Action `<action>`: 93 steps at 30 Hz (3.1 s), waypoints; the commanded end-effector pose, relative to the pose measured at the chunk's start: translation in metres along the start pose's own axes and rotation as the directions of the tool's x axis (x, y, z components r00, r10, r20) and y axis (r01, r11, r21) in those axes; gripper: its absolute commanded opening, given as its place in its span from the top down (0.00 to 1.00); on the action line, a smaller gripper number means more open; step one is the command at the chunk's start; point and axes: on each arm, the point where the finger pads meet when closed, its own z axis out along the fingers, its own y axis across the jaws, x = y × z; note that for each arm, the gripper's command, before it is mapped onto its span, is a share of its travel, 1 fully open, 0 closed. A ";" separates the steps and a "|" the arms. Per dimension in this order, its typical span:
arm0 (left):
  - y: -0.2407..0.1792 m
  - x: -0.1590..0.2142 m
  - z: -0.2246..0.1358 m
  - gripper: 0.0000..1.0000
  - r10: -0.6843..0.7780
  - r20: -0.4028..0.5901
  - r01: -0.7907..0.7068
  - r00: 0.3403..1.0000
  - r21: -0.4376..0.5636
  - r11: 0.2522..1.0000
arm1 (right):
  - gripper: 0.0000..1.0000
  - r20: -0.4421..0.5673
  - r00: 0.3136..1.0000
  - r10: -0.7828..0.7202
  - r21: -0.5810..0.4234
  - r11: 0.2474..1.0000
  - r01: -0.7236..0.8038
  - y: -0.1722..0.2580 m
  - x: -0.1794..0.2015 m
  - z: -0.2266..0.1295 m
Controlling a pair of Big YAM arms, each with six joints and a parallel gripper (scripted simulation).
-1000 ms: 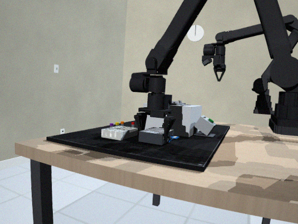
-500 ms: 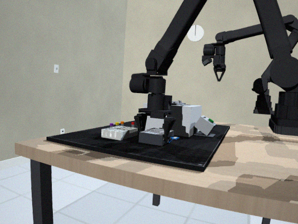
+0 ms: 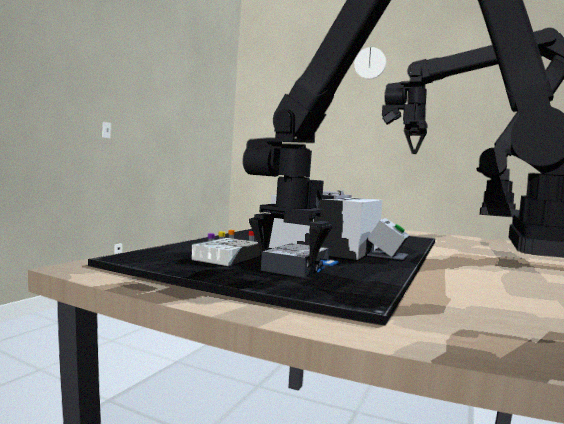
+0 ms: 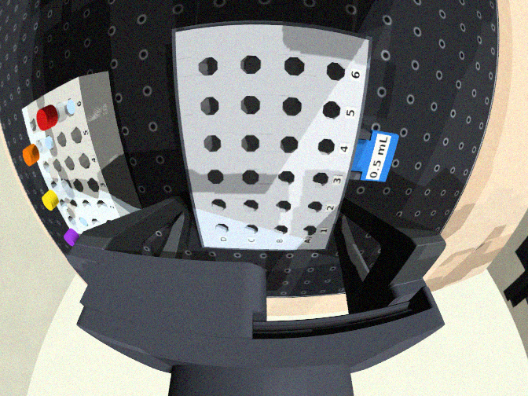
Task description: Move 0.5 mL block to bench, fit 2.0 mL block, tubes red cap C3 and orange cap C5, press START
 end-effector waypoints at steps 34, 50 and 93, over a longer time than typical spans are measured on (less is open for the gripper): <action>0.037 0.000 -0.026 0.00 -0.010 0.014 0.010 1.000 -0.063 0.998 | 1.00 0.034 0.999 -0.003 0.000 1.000 0.003 0.003 -0.008 -0.014; 0.009 0.003 0.000 0.00 0.004 -0.002 -0.004 1.000 -0.016 1.000 | 1.00 0.096 0.995 0.001 0.003 1.000 -0.001 0.001 -0.025 -0.029; 0.017 -0.005 -0.042 0.00 -0.002 0.008 0.002 1.000 -0.047 0.999 | 1.00 0.026 1.000 -0.004 -0.002 1.000 0.004 0.004 -0.005 -0.003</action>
